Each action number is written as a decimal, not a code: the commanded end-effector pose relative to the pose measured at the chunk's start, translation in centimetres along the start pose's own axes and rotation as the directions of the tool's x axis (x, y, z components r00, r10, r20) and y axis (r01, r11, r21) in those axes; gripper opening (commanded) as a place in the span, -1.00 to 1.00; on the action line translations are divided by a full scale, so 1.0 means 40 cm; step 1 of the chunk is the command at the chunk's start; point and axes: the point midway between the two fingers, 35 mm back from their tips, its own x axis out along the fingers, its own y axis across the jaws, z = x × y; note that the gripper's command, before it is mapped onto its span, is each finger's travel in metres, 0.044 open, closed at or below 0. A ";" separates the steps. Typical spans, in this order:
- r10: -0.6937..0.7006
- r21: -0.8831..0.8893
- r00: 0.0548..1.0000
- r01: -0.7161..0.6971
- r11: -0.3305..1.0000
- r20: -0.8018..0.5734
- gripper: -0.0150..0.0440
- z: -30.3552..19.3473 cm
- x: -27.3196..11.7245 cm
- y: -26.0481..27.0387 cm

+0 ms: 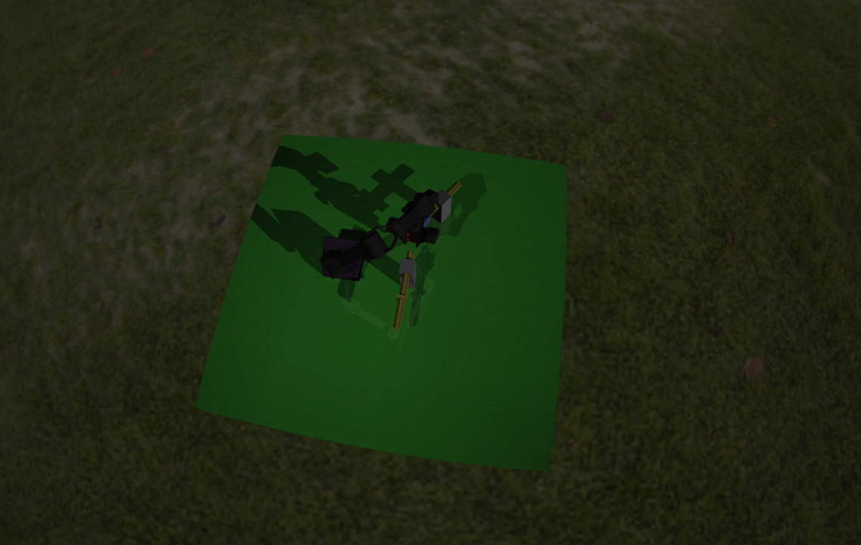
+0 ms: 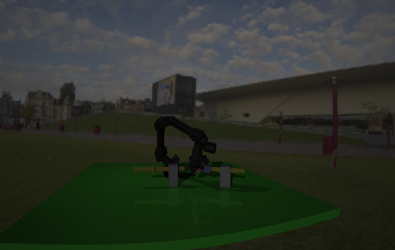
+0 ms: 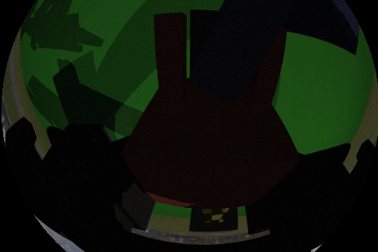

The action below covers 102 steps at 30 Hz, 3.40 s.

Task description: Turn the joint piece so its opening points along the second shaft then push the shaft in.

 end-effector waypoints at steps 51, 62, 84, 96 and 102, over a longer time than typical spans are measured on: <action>0.000 -0.010 1.000 0.000 1.000 -0.001 -0.49 0.000 -0.001 -0.001; 0.002 -0.012 1.000 -0.002 1.000 -0.002 -0.49 -0.001 -0.001 -0.002; 0.002 -0.023 1.000 -0.002 1.000 -0.003 -0.49 -0.001 -0.001 -0.003; 0.003 -0.026 1.000 -0.003 1.000 -0.003 -0.49 -0.001 -0.001 -0.004; 0.004 -0.024 1.000 -0.004 1.000 -0.003 -0.49 -0.001 -0.001 -0.004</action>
